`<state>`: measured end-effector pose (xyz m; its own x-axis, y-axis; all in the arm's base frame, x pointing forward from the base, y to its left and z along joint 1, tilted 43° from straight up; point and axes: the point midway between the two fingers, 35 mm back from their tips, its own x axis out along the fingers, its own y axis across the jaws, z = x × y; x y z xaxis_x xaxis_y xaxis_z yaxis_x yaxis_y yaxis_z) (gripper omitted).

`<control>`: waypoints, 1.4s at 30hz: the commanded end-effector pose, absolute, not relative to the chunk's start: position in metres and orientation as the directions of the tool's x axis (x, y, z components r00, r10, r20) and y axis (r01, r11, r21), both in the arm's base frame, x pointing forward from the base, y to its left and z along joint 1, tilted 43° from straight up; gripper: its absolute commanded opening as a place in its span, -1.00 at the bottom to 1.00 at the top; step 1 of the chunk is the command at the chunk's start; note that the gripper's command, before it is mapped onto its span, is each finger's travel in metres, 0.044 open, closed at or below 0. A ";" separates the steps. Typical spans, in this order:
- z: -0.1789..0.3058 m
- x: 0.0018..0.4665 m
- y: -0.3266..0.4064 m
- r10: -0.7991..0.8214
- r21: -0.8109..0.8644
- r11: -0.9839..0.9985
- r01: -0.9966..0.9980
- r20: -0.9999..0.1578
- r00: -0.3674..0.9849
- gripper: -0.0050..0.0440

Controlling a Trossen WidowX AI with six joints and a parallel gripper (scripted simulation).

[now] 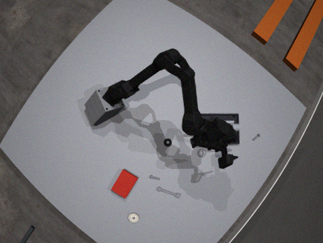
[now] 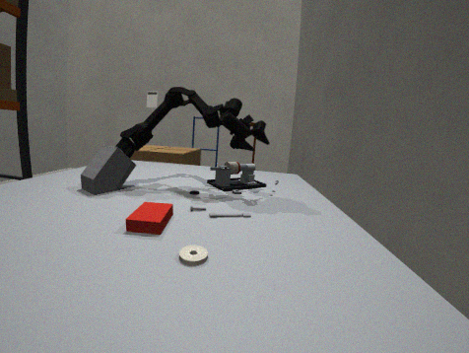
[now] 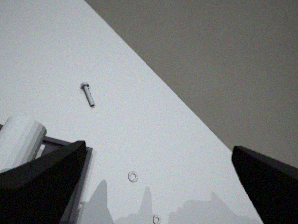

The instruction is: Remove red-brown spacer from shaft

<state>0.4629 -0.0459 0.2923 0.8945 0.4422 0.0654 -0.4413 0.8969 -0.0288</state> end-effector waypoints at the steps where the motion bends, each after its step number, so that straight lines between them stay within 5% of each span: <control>1: 0.305 0.463 -0.053 0.420 -0.061 0.906 -0.418 0.021 0.907 1.00; 21: 0.261 0.444 -0.059 0.416 -0.010 0.893 -0.449 -0.362 0.834 1.00; 42: 0.242 0.348 -0.036 0.518 0.177 0.794 -0.581 -0.697 0.496 1.00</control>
<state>0.3620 -0.0358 0.2240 0.5109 0.5210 -0.6838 -0.5589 0.8057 0.1963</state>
